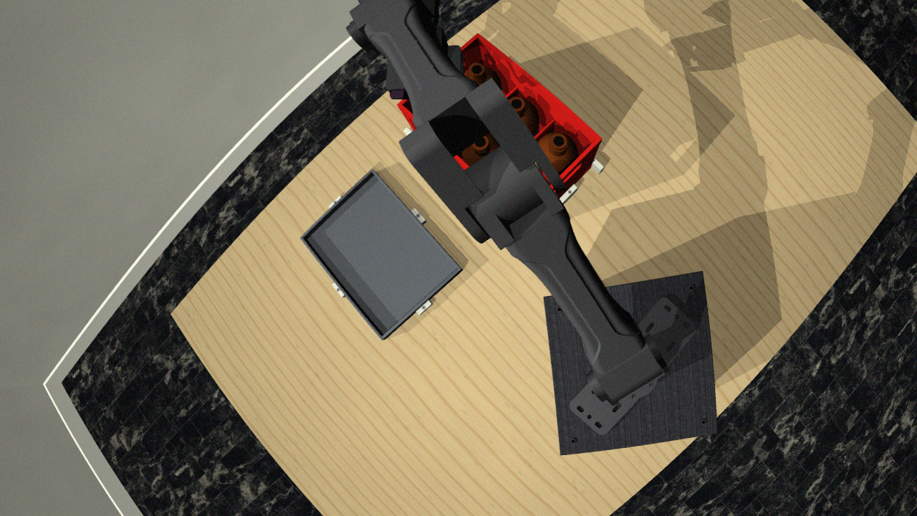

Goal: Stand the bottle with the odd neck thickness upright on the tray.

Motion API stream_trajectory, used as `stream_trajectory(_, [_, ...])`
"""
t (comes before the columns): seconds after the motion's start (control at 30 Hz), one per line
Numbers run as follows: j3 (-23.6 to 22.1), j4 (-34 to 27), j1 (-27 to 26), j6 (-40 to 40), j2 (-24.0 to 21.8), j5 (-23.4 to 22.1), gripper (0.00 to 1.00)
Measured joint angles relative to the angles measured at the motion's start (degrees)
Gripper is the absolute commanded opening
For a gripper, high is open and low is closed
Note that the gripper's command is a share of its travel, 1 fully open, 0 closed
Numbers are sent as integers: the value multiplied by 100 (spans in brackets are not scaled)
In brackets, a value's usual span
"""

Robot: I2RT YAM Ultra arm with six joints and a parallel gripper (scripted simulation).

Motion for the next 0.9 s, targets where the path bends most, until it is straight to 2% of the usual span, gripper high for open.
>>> stream_trajectory(0.37, [4, -50, 0, 0, 0, 0, 61])
stream_trajectory(0.4, [4, -50, 0, 0, 0, 0, 0])
stream_trajectory(0.9, [4, -55, 0, -2, 0, 0, 0])
